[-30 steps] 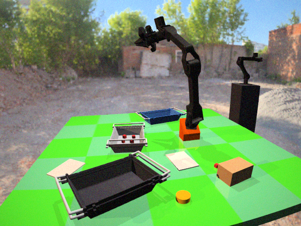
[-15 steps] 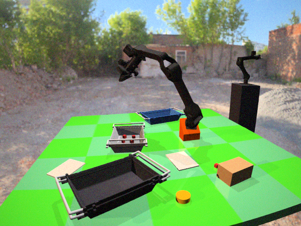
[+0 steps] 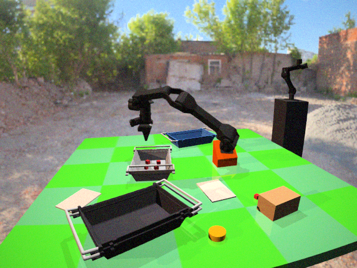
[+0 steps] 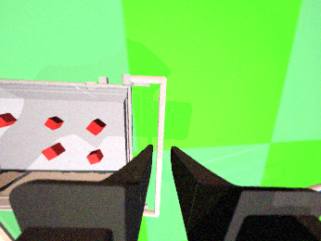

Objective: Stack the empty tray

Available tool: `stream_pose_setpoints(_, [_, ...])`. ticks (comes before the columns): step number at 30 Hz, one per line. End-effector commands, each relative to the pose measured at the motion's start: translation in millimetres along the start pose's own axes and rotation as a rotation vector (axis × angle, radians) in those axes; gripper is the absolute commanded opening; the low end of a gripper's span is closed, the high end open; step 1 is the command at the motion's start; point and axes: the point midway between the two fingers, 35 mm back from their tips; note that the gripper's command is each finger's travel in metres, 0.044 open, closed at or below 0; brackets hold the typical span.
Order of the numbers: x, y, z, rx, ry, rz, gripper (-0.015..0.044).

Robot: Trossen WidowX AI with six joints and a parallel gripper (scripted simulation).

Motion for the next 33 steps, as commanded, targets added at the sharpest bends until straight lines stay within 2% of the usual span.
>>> stream_pose_setpoints(1, [-4.7, 3.9, -0.9, 0.013, -0.034, 0.024, 0.0081])
stream_pose_setpoints(7, [-4.3, 12.4, -1.2, 0.013, -0.034, 0.024, 0.0081])
stream_pose_setpoints(22, [-5.9, 63.6, 0.3, 0.015, -0.034, 0.023, 0.0081])
stream_pose_setpoints(27, [-5.7, 62.7, 1.1, 0.015, -0.034, 0.023, 0.0081])
stream_pose_setpoints(33, [-2.5, 38.3, 13.4, 0.015, -0.034, 0.023, 0.0081])
Point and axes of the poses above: the point midway between the two fingers, 35 mm back from their tips, its own y axis out along the fingers, its own z axis across the jaws, x = y × z, and after that the axes turned 14 degrees about -y, right-handed
